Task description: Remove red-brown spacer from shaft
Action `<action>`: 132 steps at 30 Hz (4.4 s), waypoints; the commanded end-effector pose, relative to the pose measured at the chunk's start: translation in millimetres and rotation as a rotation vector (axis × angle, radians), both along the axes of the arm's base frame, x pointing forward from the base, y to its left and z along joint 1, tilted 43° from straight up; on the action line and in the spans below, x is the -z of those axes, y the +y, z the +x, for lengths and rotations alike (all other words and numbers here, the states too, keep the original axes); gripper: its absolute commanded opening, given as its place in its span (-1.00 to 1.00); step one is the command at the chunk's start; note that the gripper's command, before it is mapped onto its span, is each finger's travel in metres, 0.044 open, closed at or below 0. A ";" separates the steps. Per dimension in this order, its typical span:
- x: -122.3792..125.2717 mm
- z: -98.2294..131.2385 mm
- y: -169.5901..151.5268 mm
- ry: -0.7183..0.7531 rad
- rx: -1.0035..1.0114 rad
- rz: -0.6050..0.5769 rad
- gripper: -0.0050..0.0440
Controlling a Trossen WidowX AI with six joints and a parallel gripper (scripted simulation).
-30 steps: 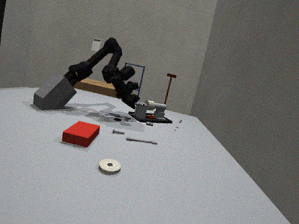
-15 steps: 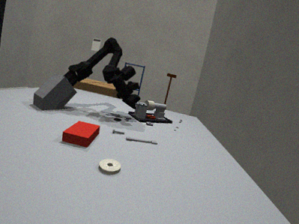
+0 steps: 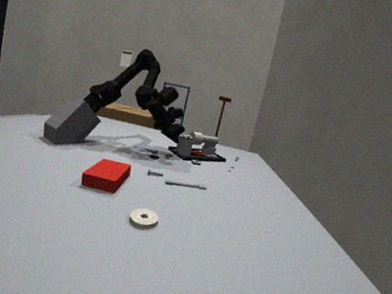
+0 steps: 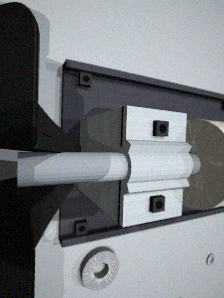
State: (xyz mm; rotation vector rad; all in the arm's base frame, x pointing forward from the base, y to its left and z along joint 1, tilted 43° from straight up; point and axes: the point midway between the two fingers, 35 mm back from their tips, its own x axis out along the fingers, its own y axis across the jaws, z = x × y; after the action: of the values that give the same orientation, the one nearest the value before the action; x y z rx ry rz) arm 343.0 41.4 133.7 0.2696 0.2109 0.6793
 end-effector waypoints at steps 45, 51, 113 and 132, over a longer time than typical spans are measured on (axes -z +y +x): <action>-17.6 10.1 2.8 -0.037 0.003 -0.006 -1.00; -18.0 10.4 3.0 -0.037 0.003 -0.006 -1.00; -7.8 -90.1 -59.5 -0.082 0.000 -0.069 1.00; -6.9 -105.3 -64.6 -0.041 0.006 -0.007 1.00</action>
State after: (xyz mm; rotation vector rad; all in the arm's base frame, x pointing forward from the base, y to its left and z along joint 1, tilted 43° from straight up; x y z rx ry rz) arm 235.6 -19.0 132.1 0.2827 0.1872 0.6747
